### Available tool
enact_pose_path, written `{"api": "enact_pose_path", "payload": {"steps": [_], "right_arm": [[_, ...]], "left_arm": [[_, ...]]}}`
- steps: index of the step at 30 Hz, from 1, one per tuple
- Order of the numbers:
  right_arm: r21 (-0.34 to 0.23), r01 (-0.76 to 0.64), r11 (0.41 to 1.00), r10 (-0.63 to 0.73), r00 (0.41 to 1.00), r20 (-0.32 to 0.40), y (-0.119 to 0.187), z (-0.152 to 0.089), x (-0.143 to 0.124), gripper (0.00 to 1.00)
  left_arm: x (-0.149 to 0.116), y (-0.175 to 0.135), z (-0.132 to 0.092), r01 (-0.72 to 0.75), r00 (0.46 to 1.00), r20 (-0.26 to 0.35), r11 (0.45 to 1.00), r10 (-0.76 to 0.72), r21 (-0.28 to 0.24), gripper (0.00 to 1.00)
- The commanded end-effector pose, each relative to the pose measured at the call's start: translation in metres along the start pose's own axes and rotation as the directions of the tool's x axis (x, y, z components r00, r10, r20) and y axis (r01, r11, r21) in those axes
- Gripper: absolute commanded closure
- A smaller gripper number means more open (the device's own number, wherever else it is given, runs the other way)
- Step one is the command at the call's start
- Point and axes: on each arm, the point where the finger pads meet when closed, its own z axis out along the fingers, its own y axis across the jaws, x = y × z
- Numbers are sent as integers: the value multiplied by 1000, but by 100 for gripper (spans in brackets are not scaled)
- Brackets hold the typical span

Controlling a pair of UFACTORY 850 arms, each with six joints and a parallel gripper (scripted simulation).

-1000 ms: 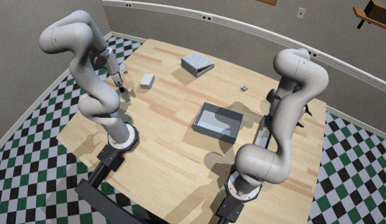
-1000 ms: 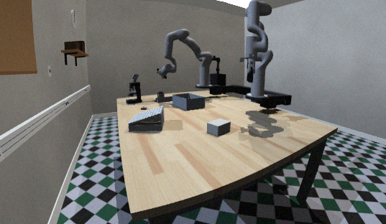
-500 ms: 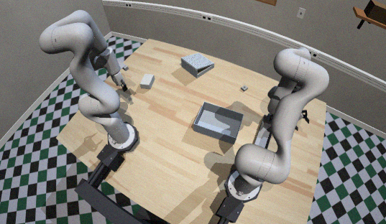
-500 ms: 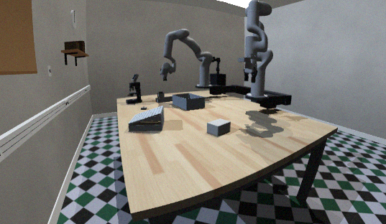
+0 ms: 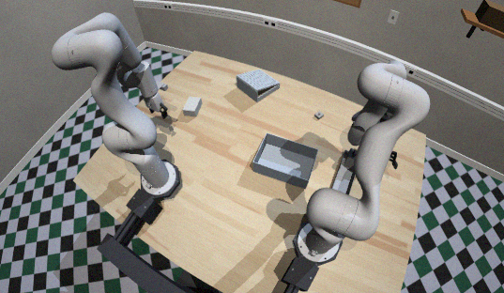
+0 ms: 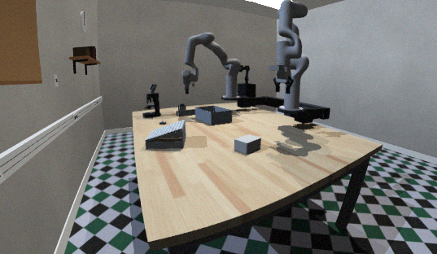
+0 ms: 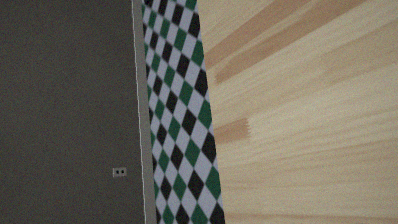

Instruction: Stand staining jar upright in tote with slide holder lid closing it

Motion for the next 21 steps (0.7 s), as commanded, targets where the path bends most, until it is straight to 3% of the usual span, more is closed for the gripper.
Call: {"api": "enact_pose_path", "payload": {"steps": [1, 8, 11, 21], "right_arm": [[-37, -103, 994, 102, 994, -31, 6, -1, 4, 0], [-93, -313, 945, 302, 946, -116, 27, -8, 14, 0], [-98, -342, 935, 329, 936, -129, 31, -9, 15, 0], [-118, -614, 781, 570, 776, -270, 52, -19, 20, 0]], "left_arm": [[1, 0, 0, 1, 1000, -1, 1000, -1, 1, 0], [1, 0, 0, 1, 1000, -1, 1000, -1, 1, 0], [1, 0, 0, 1, 1000, -1, 1000, -1, 1, 0], [1, 0, 0, 1, 1000, -1, 1000, -1, 1, 0]]}}
